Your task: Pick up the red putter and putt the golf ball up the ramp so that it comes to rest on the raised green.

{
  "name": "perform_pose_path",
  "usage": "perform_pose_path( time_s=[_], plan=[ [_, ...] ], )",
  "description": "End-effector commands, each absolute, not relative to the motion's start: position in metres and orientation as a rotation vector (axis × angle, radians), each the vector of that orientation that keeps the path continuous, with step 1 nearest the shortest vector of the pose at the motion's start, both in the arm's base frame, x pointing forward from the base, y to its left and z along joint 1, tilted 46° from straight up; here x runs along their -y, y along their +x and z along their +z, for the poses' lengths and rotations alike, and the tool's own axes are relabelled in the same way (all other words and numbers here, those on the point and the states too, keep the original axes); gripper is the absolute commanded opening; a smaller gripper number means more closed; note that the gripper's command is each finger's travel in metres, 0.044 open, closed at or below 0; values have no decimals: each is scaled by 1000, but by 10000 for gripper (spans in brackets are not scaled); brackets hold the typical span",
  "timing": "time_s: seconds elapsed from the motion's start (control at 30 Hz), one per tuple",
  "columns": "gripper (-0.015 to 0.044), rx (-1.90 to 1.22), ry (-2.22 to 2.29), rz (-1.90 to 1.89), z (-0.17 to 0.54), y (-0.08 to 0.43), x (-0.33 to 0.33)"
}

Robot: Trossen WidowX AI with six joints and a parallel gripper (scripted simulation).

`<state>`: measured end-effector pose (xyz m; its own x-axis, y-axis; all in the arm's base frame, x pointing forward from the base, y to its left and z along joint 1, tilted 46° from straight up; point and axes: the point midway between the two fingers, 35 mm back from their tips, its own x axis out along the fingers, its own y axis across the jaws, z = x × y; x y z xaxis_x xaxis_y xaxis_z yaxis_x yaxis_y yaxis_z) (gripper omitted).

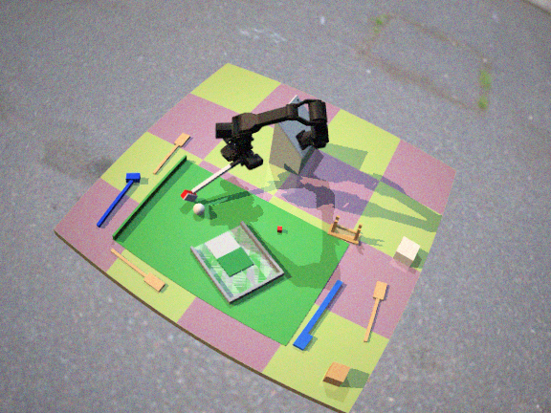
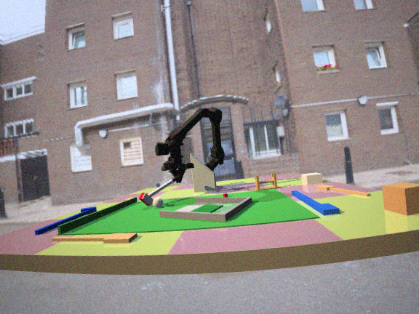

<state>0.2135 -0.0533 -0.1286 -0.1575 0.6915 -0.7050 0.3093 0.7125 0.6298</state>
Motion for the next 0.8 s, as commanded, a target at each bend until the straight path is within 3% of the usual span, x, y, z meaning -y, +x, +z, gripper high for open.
perform_pose_path(
  time_s=[0.0,0.77],
  plan=[
    [0,-1750,798,407,-128,214,54],
    [0,-1742,806,402,-150,204,73]
  ],
)
